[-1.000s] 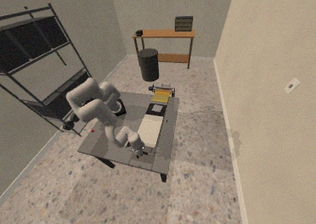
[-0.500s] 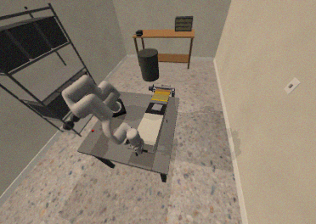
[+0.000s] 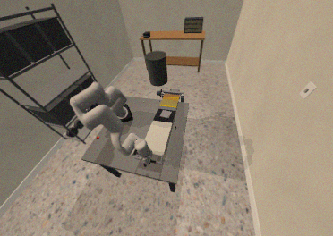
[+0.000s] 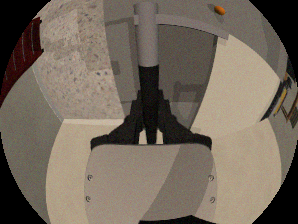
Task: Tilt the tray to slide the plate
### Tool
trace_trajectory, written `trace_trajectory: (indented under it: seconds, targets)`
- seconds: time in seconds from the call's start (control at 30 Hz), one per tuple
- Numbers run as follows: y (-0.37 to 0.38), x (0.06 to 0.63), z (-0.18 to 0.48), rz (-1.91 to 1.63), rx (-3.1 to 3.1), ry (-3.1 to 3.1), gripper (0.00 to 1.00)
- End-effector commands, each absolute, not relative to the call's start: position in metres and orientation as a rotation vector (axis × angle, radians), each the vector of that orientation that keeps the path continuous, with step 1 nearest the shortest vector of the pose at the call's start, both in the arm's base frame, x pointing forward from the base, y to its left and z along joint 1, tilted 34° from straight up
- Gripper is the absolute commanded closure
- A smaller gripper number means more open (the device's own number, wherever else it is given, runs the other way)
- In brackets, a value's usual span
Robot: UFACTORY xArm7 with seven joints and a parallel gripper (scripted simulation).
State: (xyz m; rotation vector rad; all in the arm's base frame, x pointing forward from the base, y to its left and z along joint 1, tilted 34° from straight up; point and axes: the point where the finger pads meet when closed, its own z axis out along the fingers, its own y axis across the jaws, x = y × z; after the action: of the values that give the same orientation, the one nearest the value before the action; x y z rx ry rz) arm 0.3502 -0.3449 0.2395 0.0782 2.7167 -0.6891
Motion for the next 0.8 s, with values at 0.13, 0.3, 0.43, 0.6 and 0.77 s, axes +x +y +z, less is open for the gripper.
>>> trace_trajectory:
  seconds: [0.13,0.3,0.43,0.6,0.77]
  targets:
    - [-0.346,0.352,0.24,-0.691,0.077,2.713,1.0]
    - [-0.346,0.352,0.24,-0.691,0.077,2.713,1.0]
    - [-0.327,0.342,0.265,-0.691,0.077,2.713,1.0]
    - [-0.319,0.338,0.276,-0.691,0.077,2.713,1.0]
    - [-0.344,0.351,0.242,-0.691,0.077,2.713,1.0]
